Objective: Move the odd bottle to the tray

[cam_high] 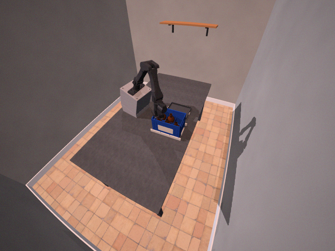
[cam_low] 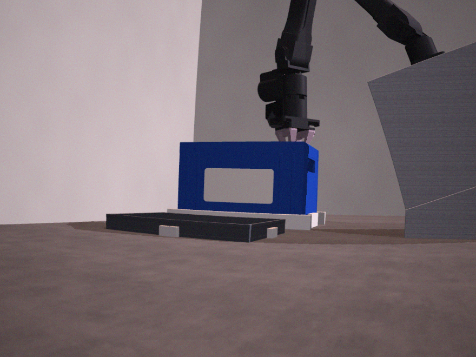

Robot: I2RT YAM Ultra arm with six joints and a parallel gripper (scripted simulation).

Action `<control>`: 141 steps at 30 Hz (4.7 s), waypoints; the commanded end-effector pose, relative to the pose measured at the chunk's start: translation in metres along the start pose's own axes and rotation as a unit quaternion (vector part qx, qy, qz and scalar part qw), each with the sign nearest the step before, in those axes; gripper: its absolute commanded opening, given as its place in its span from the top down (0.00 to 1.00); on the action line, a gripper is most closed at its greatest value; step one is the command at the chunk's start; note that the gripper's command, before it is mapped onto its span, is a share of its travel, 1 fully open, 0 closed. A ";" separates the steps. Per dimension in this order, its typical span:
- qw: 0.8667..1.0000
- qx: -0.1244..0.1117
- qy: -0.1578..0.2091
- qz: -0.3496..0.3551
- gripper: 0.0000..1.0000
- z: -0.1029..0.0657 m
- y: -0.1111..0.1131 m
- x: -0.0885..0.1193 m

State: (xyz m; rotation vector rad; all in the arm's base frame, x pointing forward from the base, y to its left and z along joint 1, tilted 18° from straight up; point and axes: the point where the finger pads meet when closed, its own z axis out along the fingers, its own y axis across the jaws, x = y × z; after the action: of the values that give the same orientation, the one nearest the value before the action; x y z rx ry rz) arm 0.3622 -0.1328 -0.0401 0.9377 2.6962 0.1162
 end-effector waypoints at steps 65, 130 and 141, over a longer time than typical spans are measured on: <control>1.000 -0.002 -0.025 -0.001 0.39 -0.053 0.001 -0.016; 1.000 -0.007 -0.028 0.001 1.00 -0.095 0.002 -0.015; 1.000 -0.007 -0.028 0.001 1.00 -0.095 0.002 -0.015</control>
State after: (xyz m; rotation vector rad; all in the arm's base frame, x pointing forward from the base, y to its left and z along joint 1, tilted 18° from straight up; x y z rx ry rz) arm 0.3380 -0.1296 0.0329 0.9355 2.7031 0.1143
